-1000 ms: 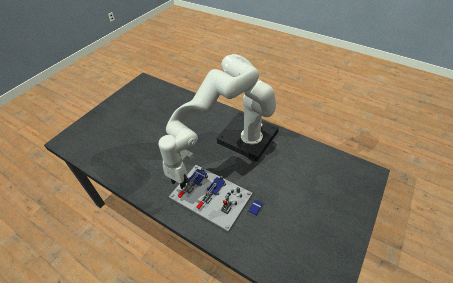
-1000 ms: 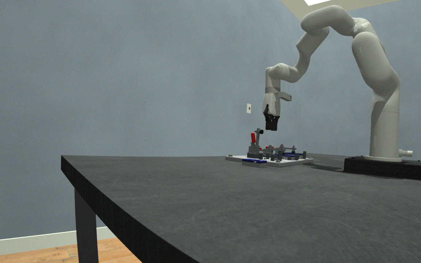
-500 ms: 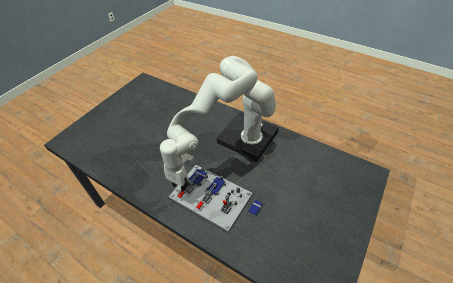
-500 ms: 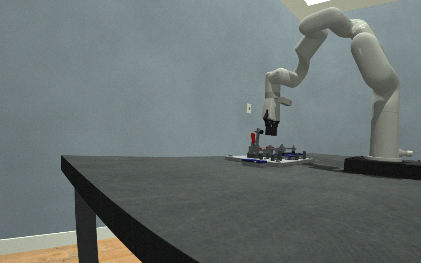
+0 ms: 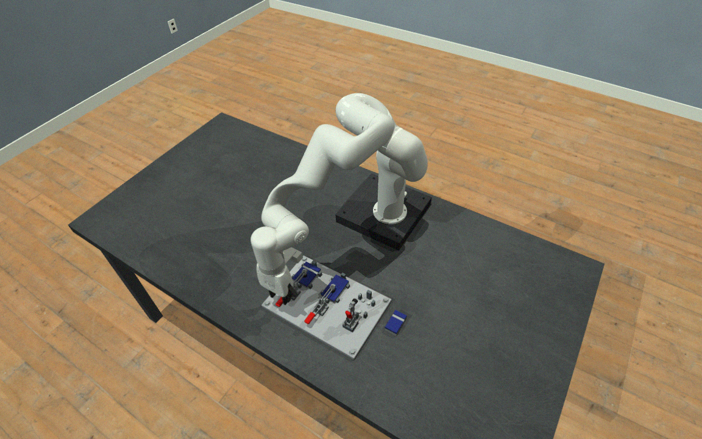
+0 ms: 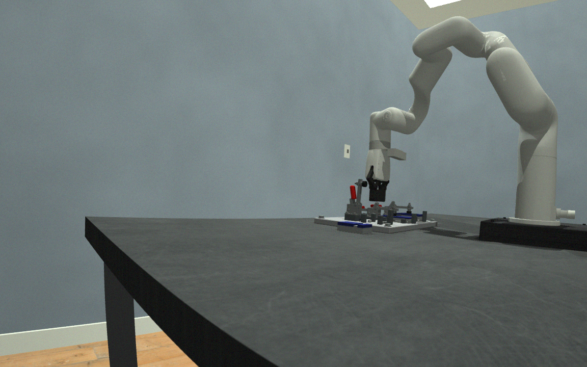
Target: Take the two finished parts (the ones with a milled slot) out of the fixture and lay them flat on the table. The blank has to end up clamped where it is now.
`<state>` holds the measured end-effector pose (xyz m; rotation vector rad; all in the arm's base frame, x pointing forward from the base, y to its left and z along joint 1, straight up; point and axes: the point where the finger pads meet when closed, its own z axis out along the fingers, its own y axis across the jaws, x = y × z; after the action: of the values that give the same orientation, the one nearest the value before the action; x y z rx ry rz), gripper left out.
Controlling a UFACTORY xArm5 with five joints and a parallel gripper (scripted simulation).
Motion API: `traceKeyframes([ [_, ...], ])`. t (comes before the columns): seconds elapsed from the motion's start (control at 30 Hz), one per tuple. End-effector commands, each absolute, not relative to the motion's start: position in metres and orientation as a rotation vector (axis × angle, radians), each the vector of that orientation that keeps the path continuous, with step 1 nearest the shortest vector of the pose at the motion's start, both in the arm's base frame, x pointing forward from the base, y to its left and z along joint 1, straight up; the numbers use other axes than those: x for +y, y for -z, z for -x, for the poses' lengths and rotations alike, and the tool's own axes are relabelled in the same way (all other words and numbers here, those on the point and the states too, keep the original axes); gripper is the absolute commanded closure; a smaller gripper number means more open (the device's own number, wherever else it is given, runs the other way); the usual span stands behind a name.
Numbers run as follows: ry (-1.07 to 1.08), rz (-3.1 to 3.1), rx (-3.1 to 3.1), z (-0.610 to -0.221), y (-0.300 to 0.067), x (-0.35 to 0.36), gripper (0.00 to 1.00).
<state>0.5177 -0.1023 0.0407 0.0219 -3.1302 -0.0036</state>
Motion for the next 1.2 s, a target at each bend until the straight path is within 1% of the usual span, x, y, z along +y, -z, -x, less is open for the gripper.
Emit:
traceKeyframes([
  [0.0, 0.002, -0.022, -3.135, -0.5195, -0.0369, -0.1026, 0.52],
  [1.17, 0.002, -0.022, -3.135, -0.5196, -0.0317, -0.1025, 0.52],
])
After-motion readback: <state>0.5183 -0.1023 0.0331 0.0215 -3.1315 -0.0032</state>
